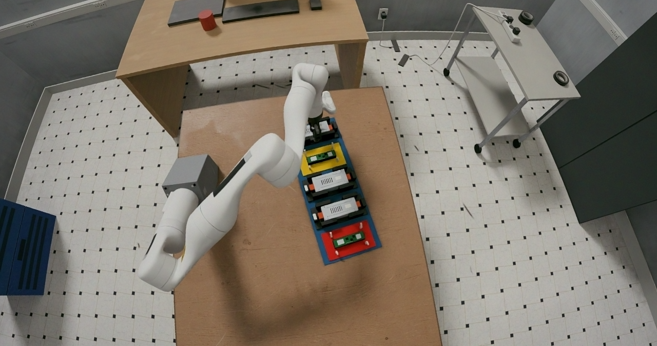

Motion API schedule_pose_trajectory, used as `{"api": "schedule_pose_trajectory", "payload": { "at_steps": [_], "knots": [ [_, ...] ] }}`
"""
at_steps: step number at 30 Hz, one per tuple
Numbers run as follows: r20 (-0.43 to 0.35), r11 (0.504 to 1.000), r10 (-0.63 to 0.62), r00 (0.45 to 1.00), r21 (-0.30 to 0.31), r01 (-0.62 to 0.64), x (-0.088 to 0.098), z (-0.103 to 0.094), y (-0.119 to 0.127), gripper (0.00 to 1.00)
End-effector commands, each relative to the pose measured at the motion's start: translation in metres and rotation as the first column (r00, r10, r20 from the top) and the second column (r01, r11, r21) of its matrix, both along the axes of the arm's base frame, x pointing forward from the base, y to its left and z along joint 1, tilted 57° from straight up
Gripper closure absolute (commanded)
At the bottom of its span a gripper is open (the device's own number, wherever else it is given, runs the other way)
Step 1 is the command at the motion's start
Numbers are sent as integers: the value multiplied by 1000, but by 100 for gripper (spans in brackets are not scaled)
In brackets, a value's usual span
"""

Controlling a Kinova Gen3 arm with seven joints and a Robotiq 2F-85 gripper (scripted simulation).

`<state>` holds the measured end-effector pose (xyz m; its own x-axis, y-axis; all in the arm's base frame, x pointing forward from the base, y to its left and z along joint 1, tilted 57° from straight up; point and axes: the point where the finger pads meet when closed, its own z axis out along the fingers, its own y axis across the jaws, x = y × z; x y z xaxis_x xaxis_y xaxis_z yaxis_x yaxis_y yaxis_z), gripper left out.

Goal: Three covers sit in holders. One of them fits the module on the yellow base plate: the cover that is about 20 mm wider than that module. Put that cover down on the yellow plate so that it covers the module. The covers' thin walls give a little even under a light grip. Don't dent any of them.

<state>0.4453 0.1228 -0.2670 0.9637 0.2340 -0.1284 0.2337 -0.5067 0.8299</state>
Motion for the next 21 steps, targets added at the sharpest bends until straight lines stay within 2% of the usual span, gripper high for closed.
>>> {"api": "schedule_pose_trajectory", "payload": {
  "at_steps": [1,21],
  "knots": [
    [1,1000,1,1000,2,-1,1,-1,-1,0],
    [1,1000,1,1000,2,-1,2,-7,-10,0]
  ]
}}
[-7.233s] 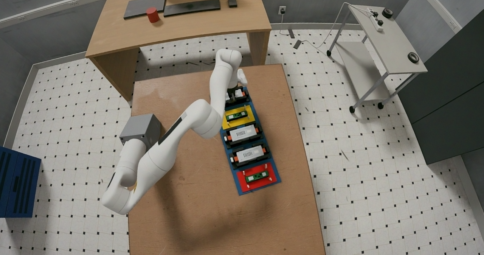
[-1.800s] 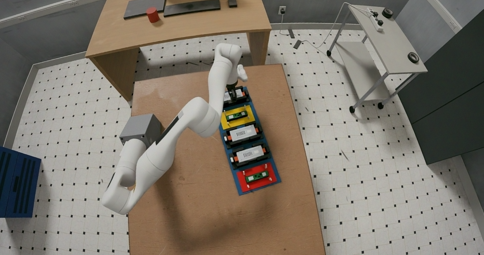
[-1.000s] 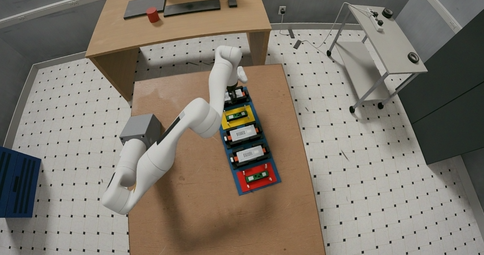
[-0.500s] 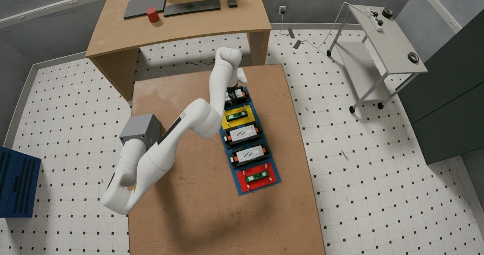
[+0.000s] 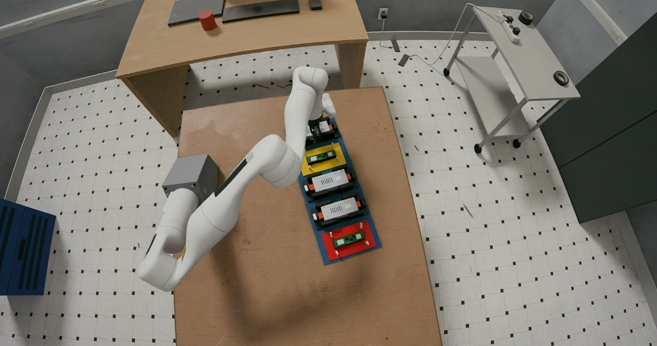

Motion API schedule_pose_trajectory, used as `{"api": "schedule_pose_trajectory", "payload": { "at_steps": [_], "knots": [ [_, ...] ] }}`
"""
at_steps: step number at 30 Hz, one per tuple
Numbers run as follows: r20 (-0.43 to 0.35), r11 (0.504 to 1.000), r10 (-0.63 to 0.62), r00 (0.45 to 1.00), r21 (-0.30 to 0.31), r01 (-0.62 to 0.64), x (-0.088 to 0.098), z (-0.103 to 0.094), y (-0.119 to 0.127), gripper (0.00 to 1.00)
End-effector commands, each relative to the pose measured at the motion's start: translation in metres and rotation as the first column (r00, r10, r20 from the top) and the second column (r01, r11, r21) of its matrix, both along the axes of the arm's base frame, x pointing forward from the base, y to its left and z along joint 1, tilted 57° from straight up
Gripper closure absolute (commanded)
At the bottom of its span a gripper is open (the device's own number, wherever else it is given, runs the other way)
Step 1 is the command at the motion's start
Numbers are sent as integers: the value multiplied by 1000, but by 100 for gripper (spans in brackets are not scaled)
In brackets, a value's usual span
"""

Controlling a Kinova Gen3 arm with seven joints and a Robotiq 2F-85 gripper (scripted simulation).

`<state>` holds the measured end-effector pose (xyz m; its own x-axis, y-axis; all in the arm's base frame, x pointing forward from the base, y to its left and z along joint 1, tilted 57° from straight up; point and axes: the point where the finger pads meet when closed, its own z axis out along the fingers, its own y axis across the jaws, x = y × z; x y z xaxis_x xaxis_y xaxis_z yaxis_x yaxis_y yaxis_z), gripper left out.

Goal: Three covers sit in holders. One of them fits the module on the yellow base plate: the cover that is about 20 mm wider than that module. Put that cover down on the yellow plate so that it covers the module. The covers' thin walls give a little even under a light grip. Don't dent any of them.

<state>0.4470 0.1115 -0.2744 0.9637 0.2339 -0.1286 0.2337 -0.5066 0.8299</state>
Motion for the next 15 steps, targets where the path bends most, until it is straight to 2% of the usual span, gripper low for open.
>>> {"api": "schedule_pose_trajectory", "payload": {
  "at_steps": [1,5,6,15],
  "knots": [
    [1,1000,1,1000,2,-1,1,0,1,0],
    [1,1000,1,1000,2,-1,1,0,1,0],
    [1,1000,1,1000,2,-1,1,0,1,30],
    [1,1000,1,1000,2,-1,1,0,1,30]
  ]
}}
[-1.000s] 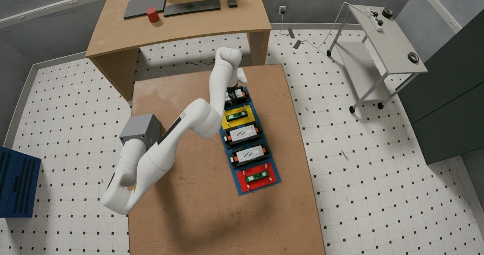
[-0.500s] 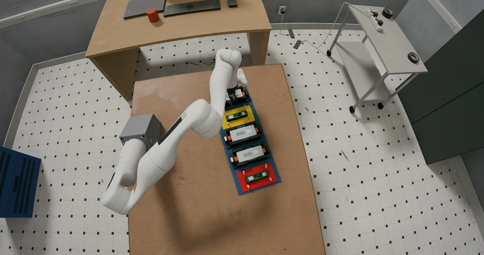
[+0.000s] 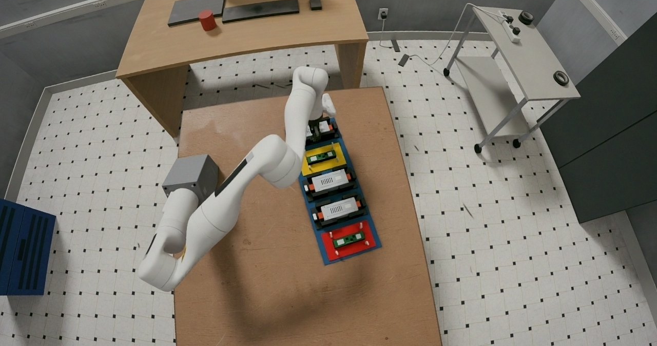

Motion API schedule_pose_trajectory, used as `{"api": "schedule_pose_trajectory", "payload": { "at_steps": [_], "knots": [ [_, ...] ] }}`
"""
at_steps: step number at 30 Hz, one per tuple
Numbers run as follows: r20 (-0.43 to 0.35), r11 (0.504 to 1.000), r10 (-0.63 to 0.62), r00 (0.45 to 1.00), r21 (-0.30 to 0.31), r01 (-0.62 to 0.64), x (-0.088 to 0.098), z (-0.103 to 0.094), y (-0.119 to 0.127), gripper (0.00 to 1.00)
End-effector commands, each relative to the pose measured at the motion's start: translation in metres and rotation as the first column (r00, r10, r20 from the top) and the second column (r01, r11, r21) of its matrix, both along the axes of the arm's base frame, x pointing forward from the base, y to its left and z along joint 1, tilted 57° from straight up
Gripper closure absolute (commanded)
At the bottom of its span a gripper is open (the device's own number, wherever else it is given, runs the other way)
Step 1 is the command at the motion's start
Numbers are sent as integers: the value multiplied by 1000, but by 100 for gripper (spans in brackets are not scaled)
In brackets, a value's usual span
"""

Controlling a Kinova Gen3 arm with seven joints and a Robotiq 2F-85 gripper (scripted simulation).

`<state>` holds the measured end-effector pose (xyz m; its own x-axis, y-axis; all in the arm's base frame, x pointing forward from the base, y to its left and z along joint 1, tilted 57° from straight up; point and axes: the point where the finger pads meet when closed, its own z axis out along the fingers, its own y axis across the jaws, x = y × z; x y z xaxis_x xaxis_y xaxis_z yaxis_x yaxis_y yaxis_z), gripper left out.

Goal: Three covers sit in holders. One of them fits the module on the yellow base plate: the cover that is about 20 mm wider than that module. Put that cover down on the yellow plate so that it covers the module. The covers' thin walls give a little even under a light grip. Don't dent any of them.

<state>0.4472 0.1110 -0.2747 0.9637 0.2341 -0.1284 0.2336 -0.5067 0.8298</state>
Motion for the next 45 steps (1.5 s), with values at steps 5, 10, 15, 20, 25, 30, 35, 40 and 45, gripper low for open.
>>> {"api": "schedule_pose_trajectory", "payload": {
  "at_steps": [5,10,15,20,25,30,35,40,45],
  "knots": [
    [1,1000,1,1000,2,-1,0,1,1,30],
    [1,1000,1,1000,2,-1,0,1,1,30],
    [1,1000,1,1000,2,-1,0,1,1,30],
    [1,1000,1,1000,2,-1,0,1,1,30],
    [1,1000,1,1000,2,-1,0,1,1,100],
    [1,1000,1,1000,2,-1,0,1,1,100],
    [1,1000,1,1000,2,-1,0,1,1,100],
    [1,1000,1,1000,2,-1,0,1,1,100],
    [1,1000,1,1000,2,-1,0,1,2,100]
  ]
}}
